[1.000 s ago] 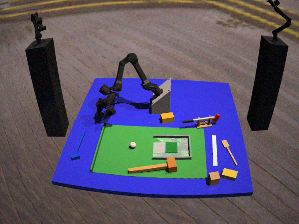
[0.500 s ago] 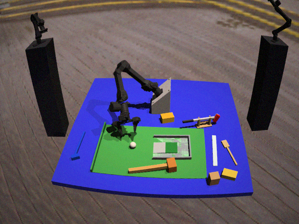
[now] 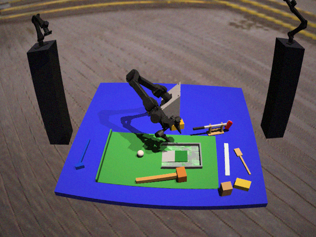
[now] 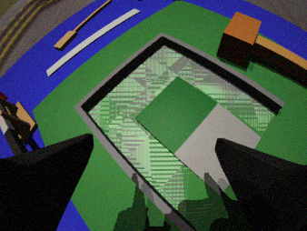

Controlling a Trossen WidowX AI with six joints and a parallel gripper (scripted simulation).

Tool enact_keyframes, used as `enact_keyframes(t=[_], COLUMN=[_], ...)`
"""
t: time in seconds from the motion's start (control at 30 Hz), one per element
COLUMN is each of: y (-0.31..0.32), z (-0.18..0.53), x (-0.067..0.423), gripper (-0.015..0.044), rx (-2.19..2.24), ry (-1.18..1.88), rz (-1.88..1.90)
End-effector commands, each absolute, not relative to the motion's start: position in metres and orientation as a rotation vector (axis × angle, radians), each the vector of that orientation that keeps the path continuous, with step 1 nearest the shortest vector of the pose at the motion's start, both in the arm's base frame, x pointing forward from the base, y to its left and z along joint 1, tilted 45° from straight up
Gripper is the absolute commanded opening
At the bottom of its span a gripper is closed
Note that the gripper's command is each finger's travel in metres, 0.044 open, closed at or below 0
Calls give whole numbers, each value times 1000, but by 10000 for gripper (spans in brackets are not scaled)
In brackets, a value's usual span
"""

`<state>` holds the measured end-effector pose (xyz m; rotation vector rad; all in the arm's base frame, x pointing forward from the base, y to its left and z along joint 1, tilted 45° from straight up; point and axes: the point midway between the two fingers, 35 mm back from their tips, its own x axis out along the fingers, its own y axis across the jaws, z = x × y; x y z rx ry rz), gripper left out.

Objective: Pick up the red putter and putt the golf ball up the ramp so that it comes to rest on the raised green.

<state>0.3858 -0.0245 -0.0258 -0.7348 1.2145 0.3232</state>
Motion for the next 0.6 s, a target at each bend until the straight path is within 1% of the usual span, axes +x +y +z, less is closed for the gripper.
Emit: enact_keyframes(t=[0.0,0.2,0.33,0.57], y=[31,90,116,116], z=[-66,-115,-140,-141], x=[363,310,268,264], gripper=[440,440,440,440], rx=[-923,-1261,-1526,-1564], ry=[1341,1519,1616,1628], rz=[533,858,1072,1099])
